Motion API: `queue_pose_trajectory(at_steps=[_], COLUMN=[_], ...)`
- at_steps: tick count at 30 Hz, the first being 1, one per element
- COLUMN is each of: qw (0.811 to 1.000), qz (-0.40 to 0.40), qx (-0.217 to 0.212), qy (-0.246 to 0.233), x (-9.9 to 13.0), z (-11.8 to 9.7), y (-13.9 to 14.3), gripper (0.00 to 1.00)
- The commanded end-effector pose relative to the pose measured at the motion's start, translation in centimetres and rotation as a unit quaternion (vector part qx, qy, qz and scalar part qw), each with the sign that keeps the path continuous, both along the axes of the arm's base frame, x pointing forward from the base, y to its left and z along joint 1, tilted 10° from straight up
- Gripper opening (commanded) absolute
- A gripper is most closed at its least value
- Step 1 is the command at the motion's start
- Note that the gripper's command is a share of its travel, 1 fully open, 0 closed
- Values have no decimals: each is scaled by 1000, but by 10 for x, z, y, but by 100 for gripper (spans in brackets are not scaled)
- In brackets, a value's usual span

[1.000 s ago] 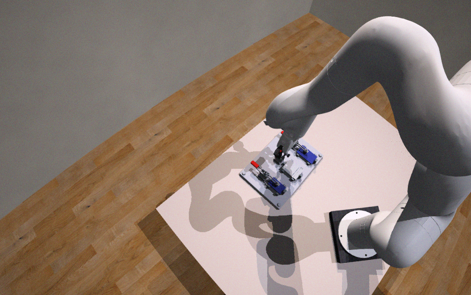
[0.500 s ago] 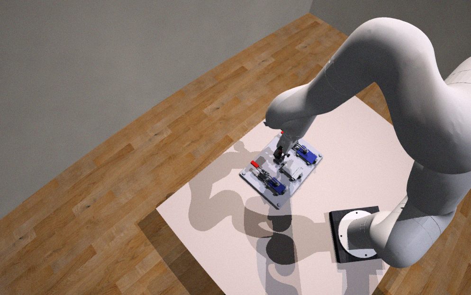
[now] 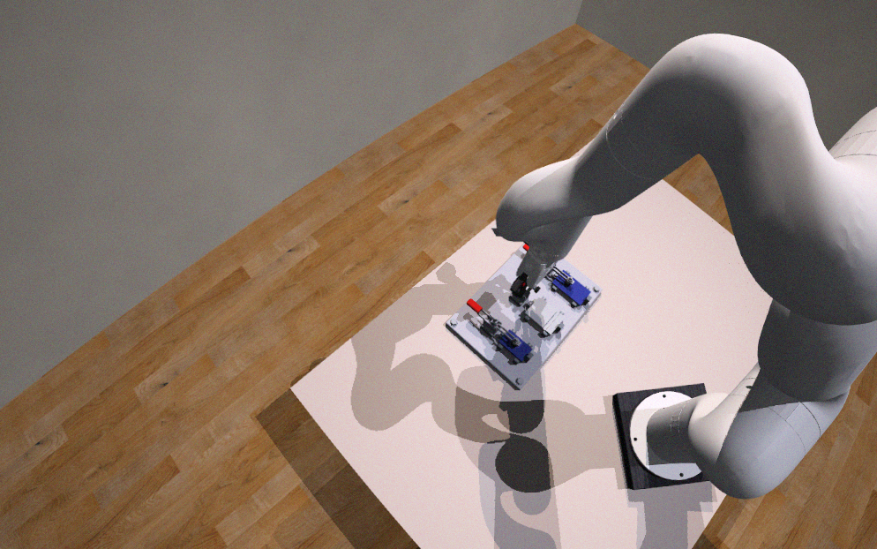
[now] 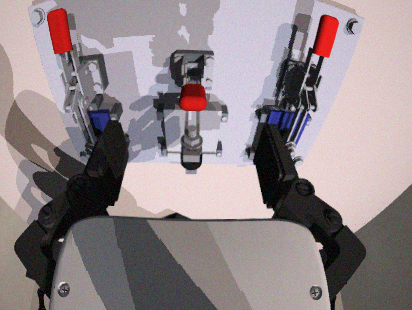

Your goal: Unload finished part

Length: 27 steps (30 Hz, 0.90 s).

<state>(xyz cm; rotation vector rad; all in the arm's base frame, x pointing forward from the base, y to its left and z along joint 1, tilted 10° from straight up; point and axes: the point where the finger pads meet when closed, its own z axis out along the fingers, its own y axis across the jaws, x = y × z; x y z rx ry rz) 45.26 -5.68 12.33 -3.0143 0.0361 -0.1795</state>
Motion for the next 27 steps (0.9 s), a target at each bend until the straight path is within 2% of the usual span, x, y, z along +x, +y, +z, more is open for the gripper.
queue_pose_trajectory(at_steps=[1, 14, 27], qw=[1000, 1000, 1000], qz=[0, 0, 0], qx=[0, 0, 0], qy=[-1, -1, -1], x=[-5, -46, -72], z=[0, -5, -8], y=[0, 1, 2], gripper=[100, 100, 100])
